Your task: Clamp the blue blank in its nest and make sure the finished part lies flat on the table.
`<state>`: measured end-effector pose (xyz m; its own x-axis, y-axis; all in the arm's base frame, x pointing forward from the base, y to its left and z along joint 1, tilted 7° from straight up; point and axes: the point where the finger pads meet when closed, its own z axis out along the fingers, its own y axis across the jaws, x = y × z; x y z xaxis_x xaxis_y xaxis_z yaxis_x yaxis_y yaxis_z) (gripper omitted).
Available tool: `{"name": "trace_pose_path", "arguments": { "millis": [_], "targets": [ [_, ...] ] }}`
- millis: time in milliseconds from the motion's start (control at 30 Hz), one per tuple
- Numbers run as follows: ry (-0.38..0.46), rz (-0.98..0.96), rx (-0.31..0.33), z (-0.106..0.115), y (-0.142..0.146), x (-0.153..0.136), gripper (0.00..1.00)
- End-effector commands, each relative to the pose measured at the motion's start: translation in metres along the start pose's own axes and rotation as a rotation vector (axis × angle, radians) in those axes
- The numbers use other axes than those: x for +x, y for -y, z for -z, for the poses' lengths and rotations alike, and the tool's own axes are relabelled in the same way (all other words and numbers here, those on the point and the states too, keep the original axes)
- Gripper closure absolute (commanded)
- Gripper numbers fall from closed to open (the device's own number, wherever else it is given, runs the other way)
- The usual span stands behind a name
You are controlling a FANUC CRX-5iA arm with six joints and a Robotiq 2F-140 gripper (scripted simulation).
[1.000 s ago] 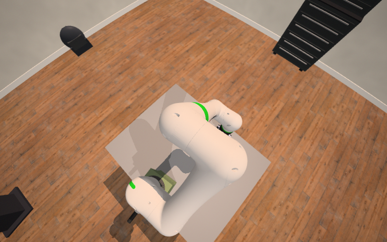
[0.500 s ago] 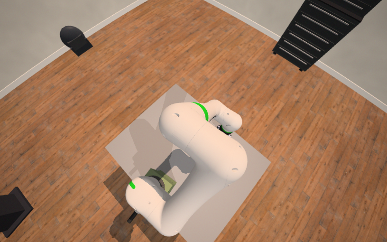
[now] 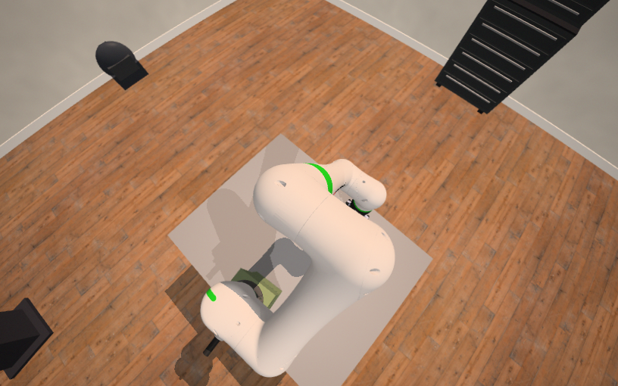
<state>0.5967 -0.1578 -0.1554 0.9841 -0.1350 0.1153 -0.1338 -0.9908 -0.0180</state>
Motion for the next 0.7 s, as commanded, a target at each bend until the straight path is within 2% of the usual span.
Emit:
{"name": "trace_pose_path", "arguments": {
  "millis": [0, 667],
  "targets": [
    [0.000, 0.000, 0.000, 0.0018, -0.0001, 0.0002, 1.00],
    [0.000, 0.000, 0.000, 0.0104, -0.0001, 0.0002, 1.00]
  ]
}}
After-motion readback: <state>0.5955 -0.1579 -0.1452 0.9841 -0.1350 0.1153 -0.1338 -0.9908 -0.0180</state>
